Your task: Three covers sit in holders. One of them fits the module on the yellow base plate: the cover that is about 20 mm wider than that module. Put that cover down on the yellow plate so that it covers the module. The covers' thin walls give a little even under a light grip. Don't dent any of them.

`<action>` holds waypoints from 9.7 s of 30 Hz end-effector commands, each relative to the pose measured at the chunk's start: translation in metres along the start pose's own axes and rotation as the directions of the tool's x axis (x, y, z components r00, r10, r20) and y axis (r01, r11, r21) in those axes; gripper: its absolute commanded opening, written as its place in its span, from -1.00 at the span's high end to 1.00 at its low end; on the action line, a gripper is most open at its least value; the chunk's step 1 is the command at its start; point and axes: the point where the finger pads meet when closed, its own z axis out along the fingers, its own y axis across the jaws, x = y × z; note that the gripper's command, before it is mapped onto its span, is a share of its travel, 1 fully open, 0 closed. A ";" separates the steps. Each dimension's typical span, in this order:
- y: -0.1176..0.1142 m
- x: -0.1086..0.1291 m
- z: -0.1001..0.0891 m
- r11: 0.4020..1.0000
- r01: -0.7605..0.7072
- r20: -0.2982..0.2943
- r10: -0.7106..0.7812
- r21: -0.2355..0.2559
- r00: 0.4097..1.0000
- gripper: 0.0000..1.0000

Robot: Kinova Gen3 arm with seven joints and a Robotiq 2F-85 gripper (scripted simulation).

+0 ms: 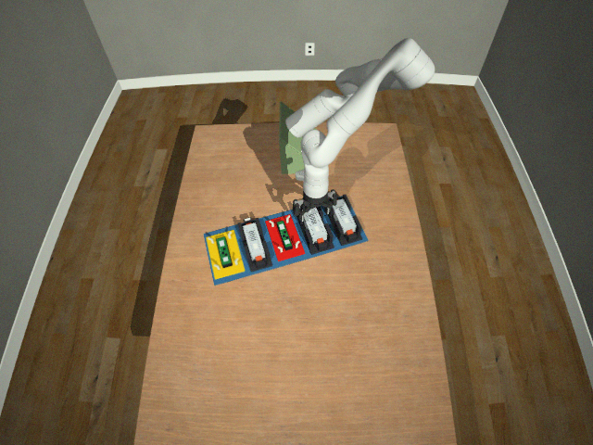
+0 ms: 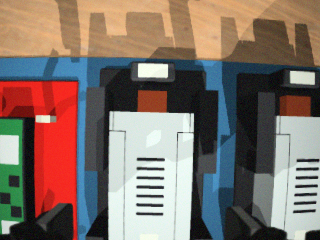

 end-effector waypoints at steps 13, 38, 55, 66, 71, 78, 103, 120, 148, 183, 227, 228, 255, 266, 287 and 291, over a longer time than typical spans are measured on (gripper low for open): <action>0.000 0.000 -0.001 1.000 0.000 0.001 0.000 0.001 1.000 -1.00; 0.000 0.000 0.014 1.000 0.000 0.001 0.000 0.001 1.000 -1.00; 0.000 0.000 0.024 1.000 0.000 0.001 0.000 0.001 1.000 -1.00; 0.000 0.000 0.029 1.000 0.000 0.001 0.000 0.001 1.000 -1.00; 0.000 0.000 0.033 1.000 0.000 0.001 0.000 0.001 1.000 -1.00; 0.000 0.000 0.039 1.000 0.000 0.001 0.000 0.001 1.000 -1.00; 0.000 0.000 0.051 1.000 0.000 0.001 0.000 0.001 1.000 -1.00; 0.000 0.000 0.059 1.000 0.000 0.001 0.000 0.001 1.000 -0.39; 0.000 0.000 0.059 1.000 0.000 0.001 0.000 0.001 1.000 -0.39; 0.000 0.000 0.059 1.000 0.000 0.001 0.000 0.001 1.000 1.00; 0.000 0.000 -0.001 1.000 0.000 0.001 0.000 0.001 1.000 0.98; 0.000 0.000 -0.001 1.000 0.000 0.001 0.000 0.001 1.000 0.98; 0.000 0.000 -0.001 1.000 0.000 0.001 0.000 0.001 1.000 1.00; 0.000 0.000 -0.001 1.000 0.000 0.001 0.000 0.001 1.000 1.00; 0.000 0.000 -0.001 1.000 0.000 0.001 0.000 0.001 1.000 -1.00; 0.000 0.000 -0.001 1.000 0.000 0.001 0.000 0.001 1.000 -1.00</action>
